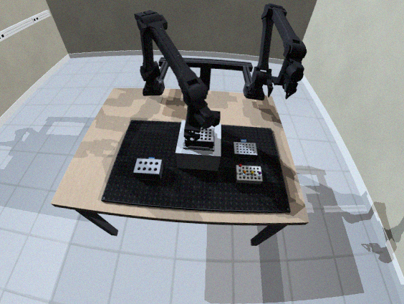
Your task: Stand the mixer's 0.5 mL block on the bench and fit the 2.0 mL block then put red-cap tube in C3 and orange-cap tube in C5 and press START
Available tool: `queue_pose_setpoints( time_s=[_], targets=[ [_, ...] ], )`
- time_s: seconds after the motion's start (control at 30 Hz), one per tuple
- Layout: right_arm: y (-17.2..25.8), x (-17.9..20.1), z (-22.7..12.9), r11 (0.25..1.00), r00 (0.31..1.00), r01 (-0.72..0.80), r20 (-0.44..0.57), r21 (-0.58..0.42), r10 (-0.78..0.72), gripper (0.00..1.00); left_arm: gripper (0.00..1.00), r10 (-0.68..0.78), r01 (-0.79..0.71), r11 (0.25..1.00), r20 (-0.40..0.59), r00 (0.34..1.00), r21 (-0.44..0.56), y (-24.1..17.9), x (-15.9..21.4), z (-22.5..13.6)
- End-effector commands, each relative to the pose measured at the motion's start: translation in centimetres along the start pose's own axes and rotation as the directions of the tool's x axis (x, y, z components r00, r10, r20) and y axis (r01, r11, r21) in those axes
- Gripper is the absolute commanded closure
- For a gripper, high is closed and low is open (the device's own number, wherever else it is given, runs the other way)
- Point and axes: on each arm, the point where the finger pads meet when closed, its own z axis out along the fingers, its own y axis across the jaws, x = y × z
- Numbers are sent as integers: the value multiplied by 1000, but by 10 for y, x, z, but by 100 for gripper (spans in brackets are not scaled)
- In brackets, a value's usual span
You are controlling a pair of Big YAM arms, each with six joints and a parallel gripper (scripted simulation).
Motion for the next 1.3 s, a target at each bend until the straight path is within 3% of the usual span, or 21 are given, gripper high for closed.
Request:
queue_pose_setpoints(
  time_s=[0.0,0.07,0.1,1.27],
  targets=[
    [-33,5,-7,998,1000,0,-3,56,0,100,0,12,-12,1000,10,1000,4,-3,-7,-2],
    [-33,5,-6,998,1000,0,-4,55,0,100,0,12,-12,1000,10,1000,4,-3,-7,-2],
    [-33,5,-6,998,1000,0,-4,55,0,0,0,12,-12,1000,10,1000,4,-3,-7,-2],
    [-33,5,-6,998,1000,0,-4,55,0,0,0,12,-12,1000,7,1000,5,-3,-6,0]
  ],
)
